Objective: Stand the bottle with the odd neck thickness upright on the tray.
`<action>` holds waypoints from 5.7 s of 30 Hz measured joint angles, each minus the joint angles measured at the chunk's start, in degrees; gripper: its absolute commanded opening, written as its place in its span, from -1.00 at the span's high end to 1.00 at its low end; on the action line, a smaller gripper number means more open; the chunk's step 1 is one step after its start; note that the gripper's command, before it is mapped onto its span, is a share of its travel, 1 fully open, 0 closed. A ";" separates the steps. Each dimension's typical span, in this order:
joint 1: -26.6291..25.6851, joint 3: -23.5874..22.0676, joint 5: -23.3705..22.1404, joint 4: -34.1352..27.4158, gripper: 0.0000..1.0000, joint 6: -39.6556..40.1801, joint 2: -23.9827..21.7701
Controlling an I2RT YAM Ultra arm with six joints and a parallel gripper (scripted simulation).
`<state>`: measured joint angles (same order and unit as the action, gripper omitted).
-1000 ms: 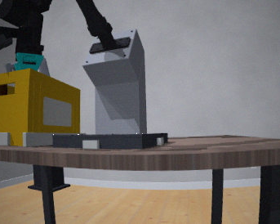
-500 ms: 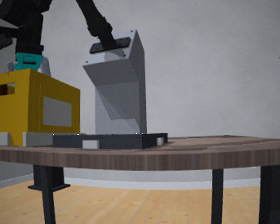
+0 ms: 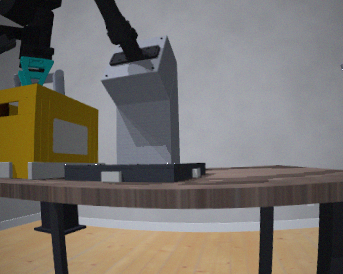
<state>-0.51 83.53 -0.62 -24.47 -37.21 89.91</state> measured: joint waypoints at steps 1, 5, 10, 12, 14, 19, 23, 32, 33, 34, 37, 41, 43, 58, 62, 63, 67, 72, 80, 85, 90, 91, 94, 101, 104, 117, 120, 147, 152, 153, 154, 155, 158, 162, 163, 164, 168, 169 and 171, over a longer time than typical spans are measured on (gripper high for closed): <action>0.00 -0.20 0.00 -0.31 -0.21 0.00 -0.46; 0.00 -0.66 0.00 -1.60 -0.21 0.00 -2.47; 0.00 -1.05 0.00 -3.48 -0.21 0.00 -5.29; 0.00 -1.07 0.00 -3.98 -0.21 0.00 -6.03; 0.00 -1.07 0.00 -4.59 -0.21 0.00 -6.60; 0.00 -1.09 -0.02 -6.47 -0.21 0.00 -8.24; 0.00 -1.07 -0.02 -7.56 -0.21 0.00 -9.51; 0.00 -1.22 -0.04 -8.74 -0.21 0.00 -10.05; 0.00 -1.20 -0.04 -8.85 -0.21 0.00 -10.08; 0.00 -1.20 -0.04 -8.85 -0.21 0.00 -10.10; 0.00 -1.20 -0.04 -8.94 -0.21 0.00 -10.08; 0.00 -1.20 -0.04 -8.94 1.00 0.00 -10.08; 0.00 -1.20 -0.04 -8.94 1.00 0.00 -10.08; 0.00 -1.20 -0.04 -8.94 1.00 0.00 -10.08; 0.00 -1.20 -0.04 -8.94 1.00 0.00 -10.08; 0.00 -1.20 -0.04 -8.94 1.00 0.00 -10.08; 0.00 -1.20 -0.04 -8.94 1.00 0.00 -10.08; 0.00 -1.20 -0.04 -8.94 1.00 0.00 -10.08; 0.00 -1.20 -0.04 -8.94 1.00 0.00 -10.08; 0.00 -1.20 -0.04 -8.94 1.00 0.00 -10.08; -0.57 -2.67 -0.83 -8.26 1.00 0.31 -10.54; -1.18 -3.65 -1.29 -7.80 1.00 0.55 -10.88; -4.74 -8.76 -3.43 -5.55 1.00 1.92 -12.68; -14.99 -23.30 -9.70 0.50 1.00 6.64 -17.29; -20.50 -30.84 -13.09 3.37 1.00 9.27 -19.82; -29.33 -43.28 -24.00 12.85 1.00 15.91 -24.20; -29.38 -43.30 -24.70 13.81 1.00 16.09 -24.17; -29.46 -43.30 -25.38 14.73 -0.21 16.22 -24.17; -29.46 -43.30 -25.38 14.73 -0.21 16.22 -24.17; -29.46 -43.30 -25.38 14.73 -0.21 16.22 -24.17; -29.46 -43.30 -25.38 14.73 -0.21 16.22 -24.17; -29.46 -43.30 -25.38 14.73 -0.21 16.22 -24.17; -29.46 -43.30 -25.38 14.73 -0.21 16.22 -24.17; -29.46 -43.30 -25.38 14.73 -0.21 16.22 -24.17; -29.46 -43.30 -25.38 14.73 -0.21 16.22 -24.17; -29.46 -43.30 -25.38 14.73 -0.21 16.22 -24.17; -29.46 -43.30 -25.38 14.73 -0.21 16.22 -24.17; -29.46 -43.30 -25.38 14.73 -0.21 16.22 -24.17; -29.46 -43.30 -25.35 14.75 -0.21 16.22 -24.17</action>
<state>-29.98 40.23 -25.98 -9.72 -20.99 65.73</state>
